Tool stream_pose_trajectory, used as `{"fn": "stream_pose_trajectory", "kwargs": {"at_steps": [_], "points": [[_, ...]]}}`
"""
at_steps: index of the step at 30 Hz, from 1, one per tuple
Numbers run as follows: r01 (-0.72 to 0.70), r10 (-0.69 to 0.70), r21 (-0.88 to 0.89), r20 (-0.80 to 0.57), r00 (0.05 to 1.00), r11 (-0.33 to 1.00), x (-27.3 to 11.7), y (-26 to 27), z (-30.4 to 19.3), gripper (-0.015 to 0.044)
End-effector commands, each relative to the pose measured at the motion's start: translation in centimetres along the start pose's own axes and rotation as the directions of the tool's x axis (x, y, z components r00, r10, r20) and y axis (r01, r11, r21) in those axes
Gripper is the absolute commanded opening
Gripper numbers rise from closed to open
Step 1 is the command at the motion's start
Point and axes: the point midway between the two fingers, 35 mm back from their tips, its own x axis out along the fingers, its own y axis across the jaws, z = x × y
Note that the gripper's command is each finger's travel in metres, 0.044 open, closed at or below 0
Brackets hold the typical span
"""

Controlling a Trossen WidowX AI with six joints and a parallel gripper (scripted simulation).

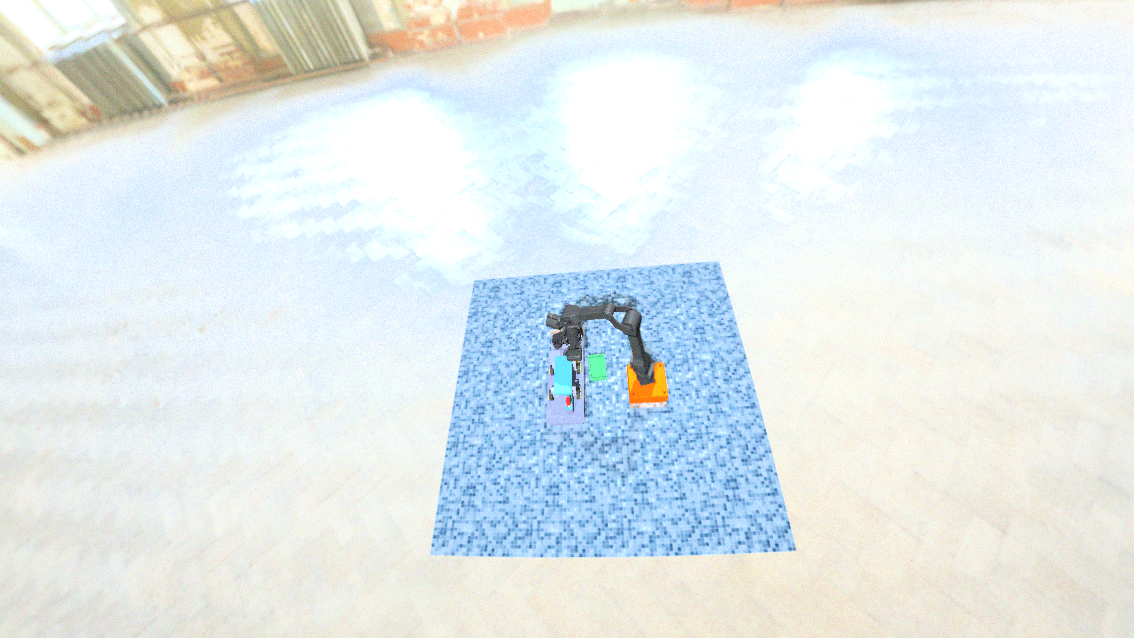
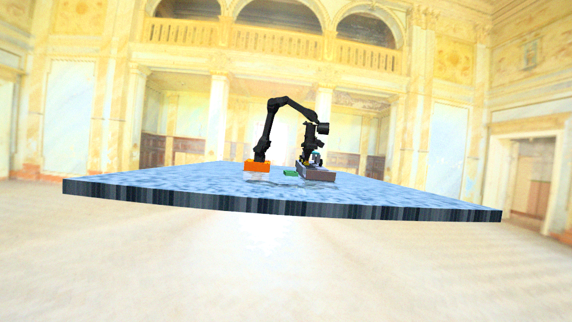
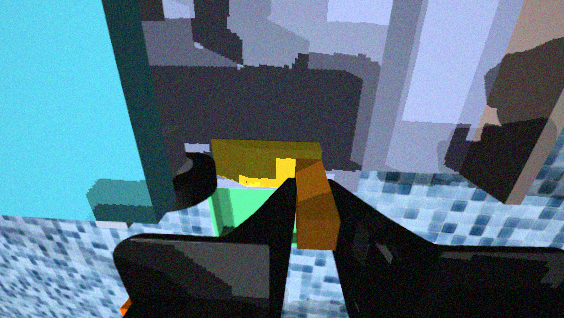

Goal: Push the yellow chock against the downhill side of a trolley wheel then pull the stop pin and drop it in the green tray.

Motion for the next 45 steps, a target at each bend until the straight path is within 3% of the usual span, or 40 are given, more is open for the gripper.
{"fn": "stream_pose_trajectory", "kwargs": {"at_steps": [1, 4, 28, 32, 36, 45], "points": [[-0.001, 0.001, -0.002, 0.0, 1.0, 1.0, 0.0, 0.0, 0.0, 0.0131], [-0.001, 0.001, -0.002, 0.0, 1.0, 1.0, 0.0, 0.0, 0.0, 0.019], [-0.009, 0.009, 0.0, -0.004, 1.0, 1.0, -6.0, -0.1, 0.0, 0.019], [-0.007, 0.007, 0.004, -0.009, 1.0, 1.0, -5.2, -0.1, -0.2, 0.0295], [0.037, -0.034, -0.086, 0.045, 0.998, 0.996, -6.6, 0.8, 0.8, 0.019], [0.001, -0.009, 0.116, 0.07, 0.998, 0.993, -7.0, 3.9, 2.2, 0.019]]}}
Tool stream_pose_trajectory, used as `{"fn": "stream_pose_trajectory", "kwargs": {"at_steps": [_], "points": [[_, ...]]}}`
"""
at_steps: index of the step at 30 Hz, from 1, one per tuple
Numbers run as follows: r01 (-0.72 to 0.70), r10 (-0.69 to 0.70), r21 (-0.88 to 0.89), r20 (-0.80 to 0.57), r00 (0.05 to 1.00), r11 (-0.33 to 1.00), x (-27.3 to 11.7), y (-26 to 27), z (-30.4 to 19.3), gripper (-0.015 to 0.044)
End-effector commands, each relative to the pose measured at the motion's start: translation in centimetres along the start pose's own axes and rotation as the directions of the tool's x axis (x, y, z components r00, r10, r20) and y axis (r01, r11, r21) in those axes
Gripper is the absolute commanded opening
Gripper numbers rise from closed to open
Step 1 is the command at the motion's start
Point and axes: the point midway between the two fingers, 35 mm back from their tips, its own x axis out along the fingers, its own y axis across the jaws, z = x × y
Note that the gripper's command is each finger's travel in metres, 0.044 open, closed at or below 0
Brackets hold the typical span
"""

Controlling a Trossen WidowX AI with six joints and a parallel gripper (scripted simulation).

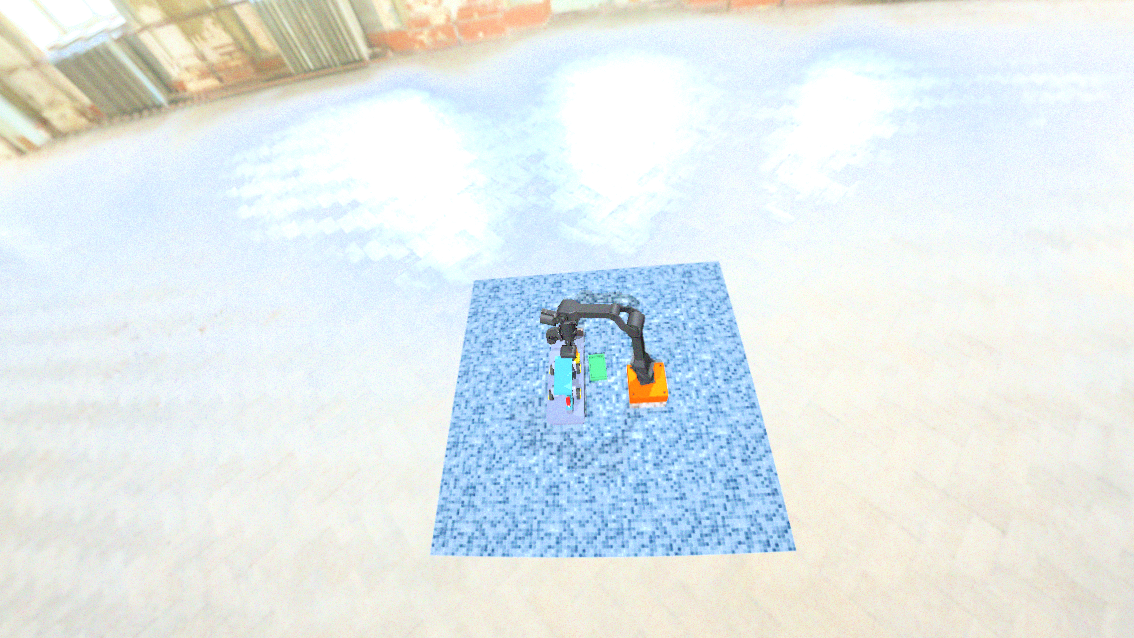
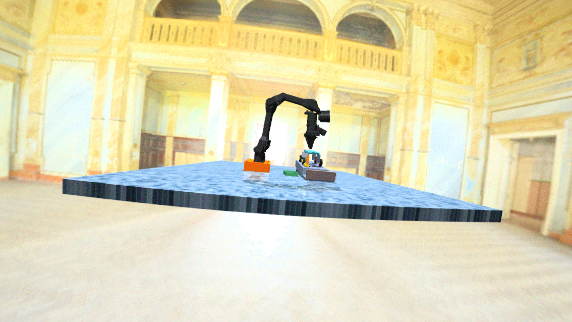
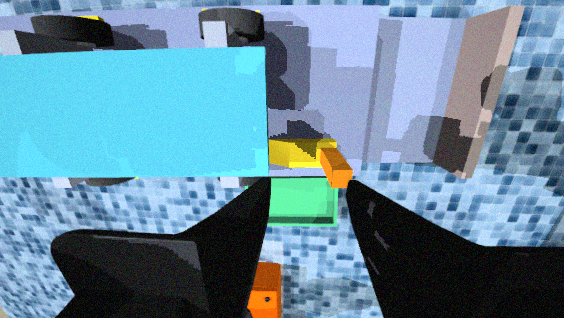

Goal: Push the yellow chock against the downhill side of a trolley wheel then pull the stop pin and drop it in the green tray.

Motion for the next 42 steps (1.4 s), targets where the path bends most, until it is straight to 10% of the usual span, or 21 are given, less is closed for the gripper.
{"fn": "stream_pose_trajectory", "kwargs": {"at_steps": [1, 24, 42], "points": [[-0.021, 0.019, 0.117, 0.014, 1.0, 0.993, -0.3, 1.7, 0.8, 0.019], [-0.086, 0.151, 0.812, -0.003, 0.989, 0.578, -0.9, 12.7, 2.1, 0.019], [0.053, 0.232, 0.998, -0.06, 0.971, 0.035, -1.6, 20.5, 0.7, 0.019]]}}
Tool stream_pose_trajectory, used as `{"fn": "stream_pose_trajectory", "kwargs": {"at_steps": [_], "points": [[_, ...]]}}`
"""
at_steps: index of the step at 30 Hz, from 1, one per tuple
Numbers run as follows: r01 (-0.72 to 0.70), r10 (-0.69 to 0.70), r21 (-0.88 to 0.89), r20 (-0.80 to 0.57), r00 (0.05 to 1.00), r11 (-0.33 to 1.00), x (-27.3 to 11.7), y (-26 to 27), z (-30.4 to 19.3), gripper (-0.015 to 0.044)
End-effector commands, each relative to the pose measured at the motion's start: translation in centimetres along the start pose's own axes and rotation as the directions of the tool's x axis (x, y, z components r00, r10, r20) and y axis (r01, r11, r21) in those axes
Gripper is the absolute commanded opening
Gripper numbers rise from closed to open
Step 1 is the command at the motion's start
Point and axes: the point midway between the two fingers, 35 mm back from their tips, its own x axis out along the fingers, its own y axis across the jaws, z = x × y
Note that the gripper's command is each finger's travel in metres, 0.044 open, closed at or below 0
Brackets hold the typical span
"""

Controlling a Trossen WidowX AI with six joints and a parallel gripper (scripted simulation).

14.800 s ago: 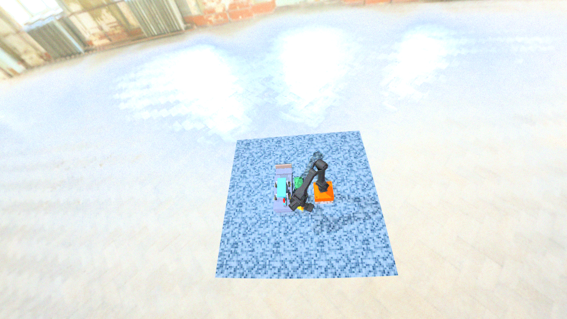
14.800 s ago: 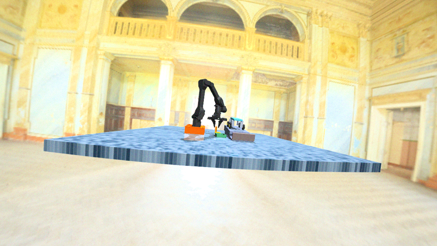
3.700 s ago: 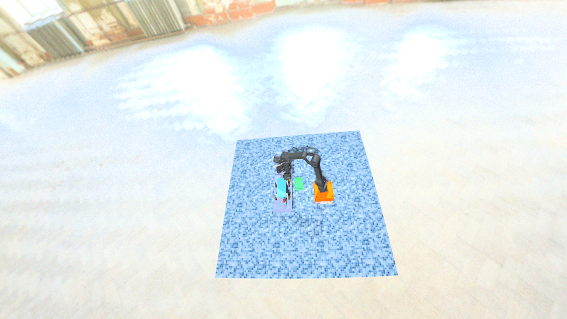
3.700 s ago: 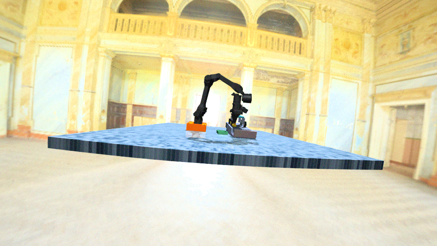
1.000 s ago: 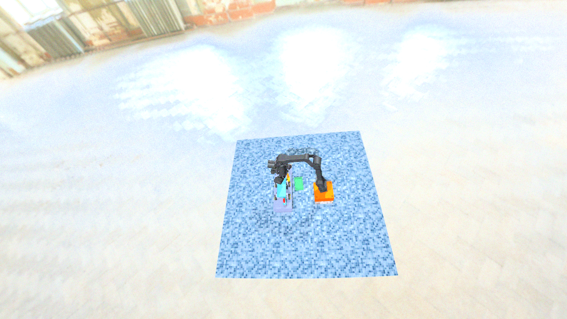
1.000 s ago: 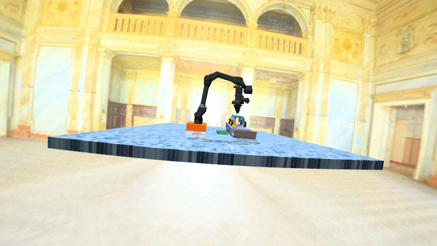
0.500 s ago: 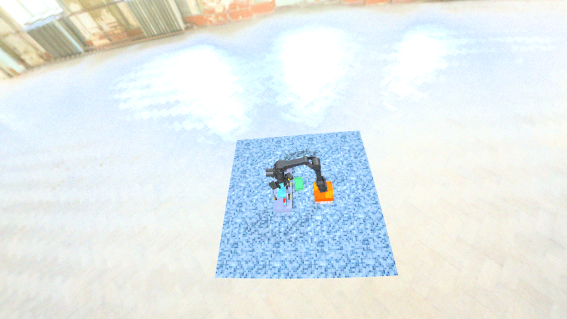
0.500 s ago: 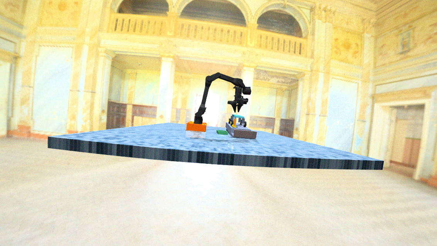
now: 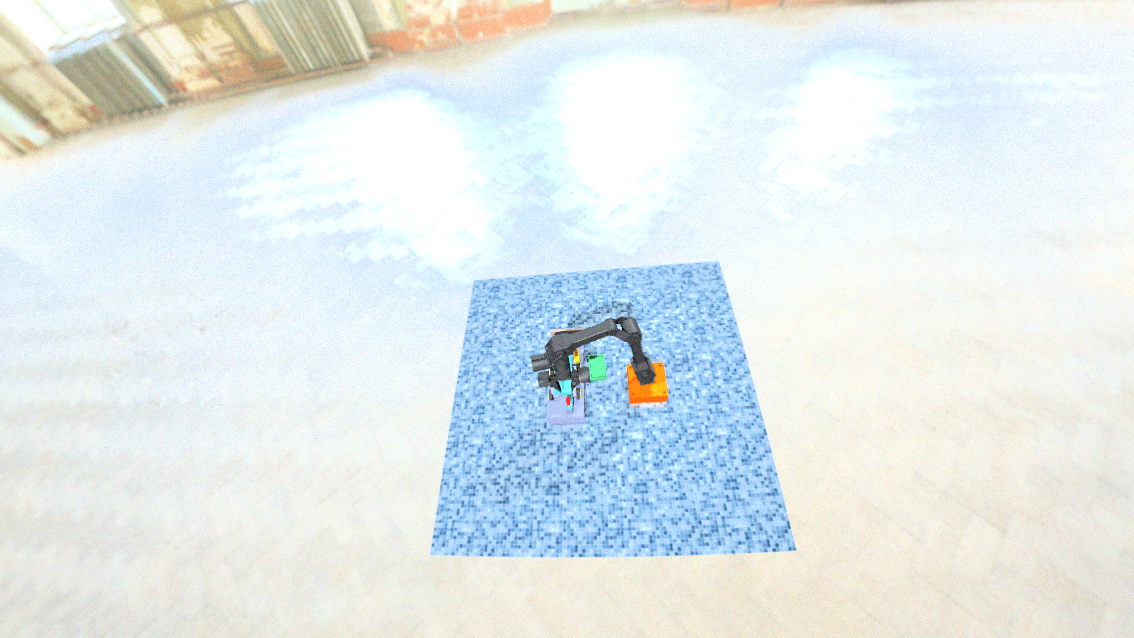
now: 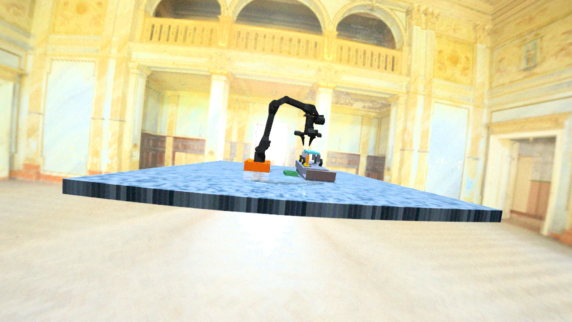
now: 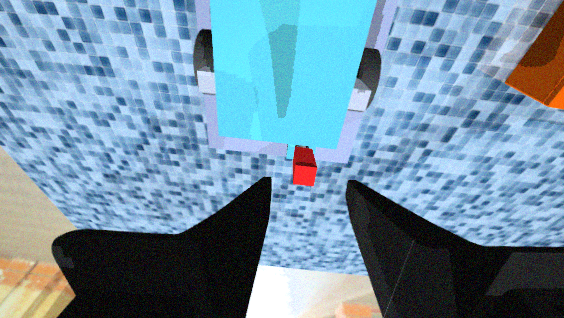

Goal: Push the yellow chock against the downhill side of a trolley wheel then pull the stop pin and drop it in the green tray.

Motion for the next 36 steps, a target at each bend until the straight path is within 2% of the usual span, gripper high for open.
{"fn": "stream_pose_trajectory", "kwargs": {"at_steps": [1, 36], "points": [[0.008, -0.007, 0.08, -0.012, 1.0, 0.997, 0.1, 0.0, -1.0, 0.019], [0.008, -0.007, 0.08, -0.013, 1.0, 0.997, 3.1, 0.0, -1.0, 0.019]]}}
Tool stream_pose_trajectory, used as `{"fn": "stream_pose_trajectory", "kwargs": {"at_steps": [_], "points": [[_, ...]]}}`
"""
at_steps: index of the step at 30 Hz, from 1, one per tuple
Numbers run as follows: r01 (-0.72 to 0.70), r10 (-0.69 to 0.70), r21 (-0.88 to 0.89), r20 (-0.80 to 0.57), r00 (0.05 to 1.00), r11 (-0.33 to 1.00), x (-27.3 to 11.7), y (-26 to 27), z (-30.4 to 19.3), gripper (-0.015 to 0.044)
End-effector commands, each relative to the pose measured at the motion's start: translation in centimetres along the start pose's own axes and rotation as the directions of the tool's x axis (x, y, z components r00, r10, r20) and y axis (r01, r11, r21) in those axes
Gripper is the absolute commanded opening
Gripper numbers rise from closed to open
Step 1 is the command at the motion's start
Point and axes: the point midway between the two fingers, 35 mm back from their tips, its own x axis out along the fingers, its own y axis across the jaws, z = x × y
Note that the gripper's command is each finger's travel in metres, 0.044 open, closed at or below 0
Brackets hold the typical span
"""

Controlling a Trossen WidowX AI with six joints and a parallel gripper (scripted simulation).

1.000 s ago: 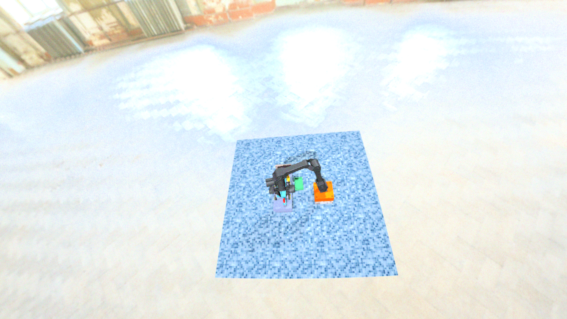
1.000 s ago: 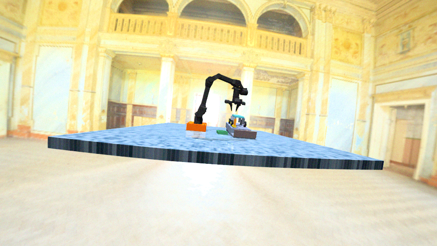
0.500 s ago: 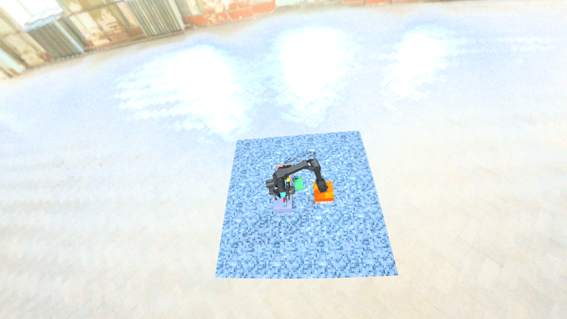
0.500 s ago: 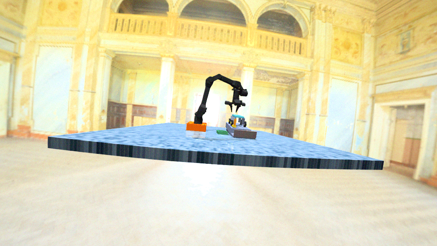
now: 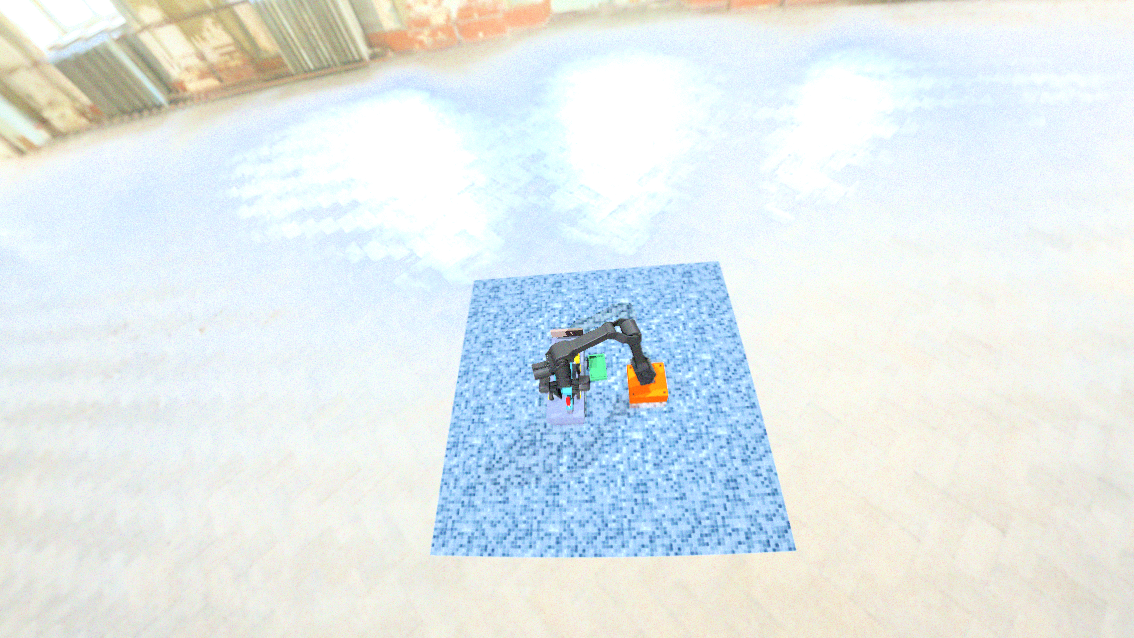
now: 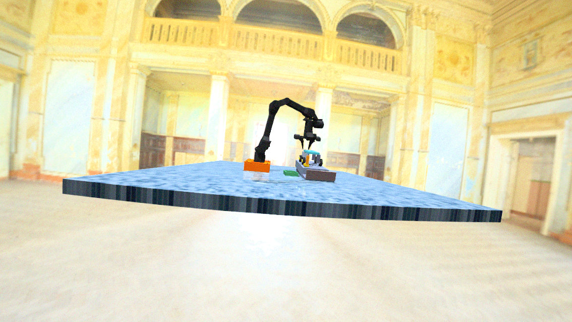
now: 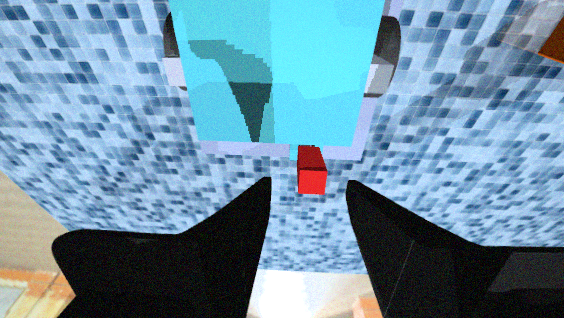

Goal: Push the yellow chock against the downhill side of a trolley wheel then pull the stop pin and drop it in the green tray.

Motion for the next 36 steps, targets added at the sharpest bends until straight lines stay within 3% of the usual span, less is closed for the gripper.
{"fn": "stream_pose_trajectory", "kwargs": {"at_steps": [1, 36], "points": [[0.008, -0.008, 0.005, 0.0, 1.0, 1.0, 0.3, -0.2, 0.1, 0.019], [0.008, -0.008, 0.005, -0.001, 1.0, 1.0, 4.3, -0.2, 0.1, 0.019]]}}
